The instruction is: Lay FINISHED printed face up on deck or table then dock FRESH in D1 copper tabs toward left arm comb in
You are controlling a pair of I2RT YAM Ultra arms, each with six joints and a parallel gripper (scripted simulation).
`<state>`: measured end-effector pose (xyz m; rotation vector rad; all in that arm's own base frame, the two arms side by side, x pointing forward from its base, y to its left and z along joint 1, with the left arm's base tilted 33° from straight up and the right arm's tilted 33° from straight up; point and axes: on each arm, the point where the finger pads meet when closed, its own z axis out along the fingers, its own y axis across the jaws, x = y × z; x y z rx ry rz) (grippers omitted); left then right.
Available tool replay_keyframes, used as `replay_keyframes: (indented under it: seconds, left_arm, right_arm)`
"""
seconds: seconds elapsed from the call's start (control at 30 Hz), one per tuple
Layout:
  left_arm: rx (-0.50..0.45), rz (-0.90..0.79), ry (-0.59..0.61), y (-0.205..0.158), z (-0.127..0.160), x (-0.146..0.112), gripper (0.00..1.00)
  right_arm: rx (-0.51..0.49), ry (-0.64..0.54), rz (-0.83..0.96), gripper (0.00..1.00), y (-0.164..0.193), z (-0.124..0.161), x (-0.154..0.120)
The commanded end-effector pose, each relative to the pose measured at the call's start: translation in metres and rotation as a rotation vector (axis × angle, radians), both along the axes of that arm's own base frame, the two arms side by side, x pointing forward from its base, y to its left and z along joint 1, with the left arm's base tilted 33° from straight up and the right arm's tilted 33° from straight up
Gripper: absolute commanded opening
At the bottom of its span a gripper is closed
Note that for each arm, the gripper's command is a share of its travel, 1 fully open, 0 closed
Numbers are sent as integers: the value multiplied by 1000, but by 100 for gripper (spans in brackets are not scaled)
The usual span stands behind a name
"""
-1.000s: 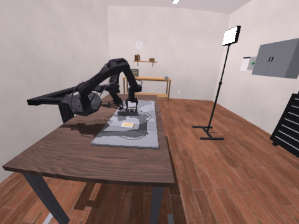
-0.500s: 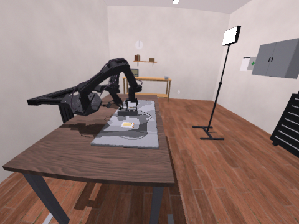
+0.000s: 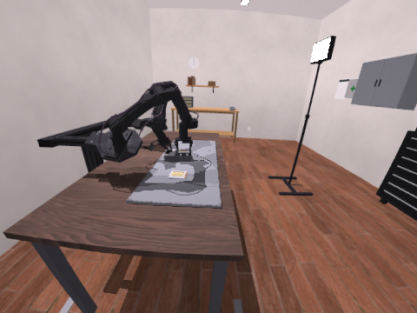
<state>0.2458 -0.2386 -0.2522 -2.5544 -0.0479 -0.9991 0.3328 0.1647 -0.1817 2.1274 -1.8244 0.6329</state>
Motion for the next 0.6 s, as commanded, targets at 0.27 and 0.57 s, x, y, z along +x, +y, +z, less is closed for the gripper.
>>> replay_keyframes:
  seconds: [0.27,0.57]
  left_arm:
    - [113,49,176,47,-35,-25,0]
    - [113,49,176,47,-35,-25,0]
  right_arm:
    - [28,-39,9,0,18,9,13]
    - [28,-39,9,0,18,9,13]
